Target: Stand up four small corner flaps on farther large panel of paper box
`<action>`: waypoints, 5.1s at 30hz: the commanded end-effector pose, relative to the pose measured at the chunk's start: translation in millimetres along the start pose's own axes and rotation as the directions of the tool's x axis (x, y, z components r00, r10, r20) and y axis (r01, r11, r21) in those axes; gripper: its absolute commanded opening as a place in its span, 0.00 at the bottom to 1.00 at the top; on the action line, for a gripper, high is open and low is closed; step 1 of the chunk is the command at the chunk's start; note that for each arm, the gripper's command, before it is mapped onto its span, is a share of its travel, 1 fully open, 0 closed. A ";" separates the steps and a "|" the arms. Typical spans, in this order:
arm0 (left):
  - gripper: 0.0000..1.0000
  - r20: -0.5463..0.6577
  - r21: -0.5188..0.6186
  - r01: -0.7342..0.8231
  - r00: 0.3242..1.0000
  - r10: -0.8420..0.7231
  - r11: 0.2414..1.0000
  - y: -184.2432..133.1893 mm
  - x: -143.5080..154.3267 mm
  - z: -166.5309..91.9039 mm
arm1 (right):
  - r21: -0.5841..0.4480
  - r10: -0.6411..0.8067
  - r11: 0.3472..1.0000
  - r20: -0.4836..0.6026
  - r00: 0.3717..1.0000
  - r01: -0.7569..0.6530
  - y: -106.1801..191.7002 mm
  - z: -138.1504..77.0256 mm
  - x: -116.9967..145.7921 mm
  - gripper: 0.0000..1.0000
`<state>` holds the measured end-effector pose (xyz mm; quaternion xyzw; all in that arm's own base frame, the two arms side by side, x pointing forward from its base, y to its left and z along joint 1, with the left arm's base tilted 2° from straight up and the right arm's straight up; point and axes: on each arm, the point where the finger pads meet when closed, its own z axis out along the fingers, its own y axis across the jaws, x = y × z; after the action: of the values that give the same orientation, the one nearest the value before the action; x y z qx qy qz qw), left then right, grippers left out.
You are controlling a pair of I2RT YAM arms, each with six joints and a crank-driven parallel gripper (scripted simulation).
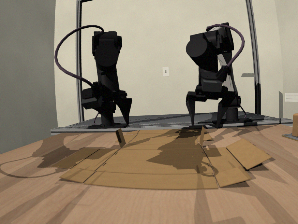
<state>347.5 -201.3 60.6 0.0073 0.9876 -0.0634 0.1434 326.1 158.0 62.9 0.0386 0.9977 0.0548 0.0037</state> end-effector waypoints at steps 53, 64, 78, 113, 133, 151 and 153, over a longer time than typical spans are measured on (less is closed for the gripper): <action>0.81 0.824 0.005 0.005 0.567 -0.006 1.000 20.1 -216.3 40.7 | 0.019 -0.021 1.000 0.930 0.368 0.009 -33.4 23.6 -210.5 0.81; 0.81 0.824 0.006 0.008 0.567 -0.010 1.000 21.4 -215.3 39.8 | 0.014 -0.014 1.000 0.934 0.357 0.004 -35.2 17.3 -215.3 0.81; 0.81 0.798 -0.010 0.006 0.603 0.004 1.000 24.2 -197.4 66.1 | 0.013 -0.013 1.000 0.930 0.366 0.002 -37.3 31.0 -211.8 0.81; 0.81 0.816 -0.045 -0.010 0.577 0.042 0.999 15.6 -195.5 103.9 | -0.002 -0.001 1.000 0.937 0.349 0.008 -27.0 70.5 -217.0 0.81; 0.81 0.796 -0.123 -0.036 0.593 0.120 0.992 17.8 -191.6 112.3 | 0.002 0.000 1.000 0.933 0.359 -0.006 -32.0 75.4 -215.3 0.81; 0.81 0.779 -0.216 -0.077 0.587 0.219 0.973 14.6 -194.1 117.8 | 0.011 0.005 0.999 0.929 0.370 -0.040 -44.7 78.6 -214.1 0.81; 0.81 0.772 -0.225 -0.080 0.594 0.228 0.971 16.4 -190.1 120.9 | 0.012 0.003 0.999 0.927 0.374 -0.039 -45.6 80.4 -212.1 0.81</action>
<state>567.8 -200.5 14.9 0.0346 0.8095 0.0137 0.5859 539.2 114.2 -0.8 0.0691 0.8141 0.0197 0.5762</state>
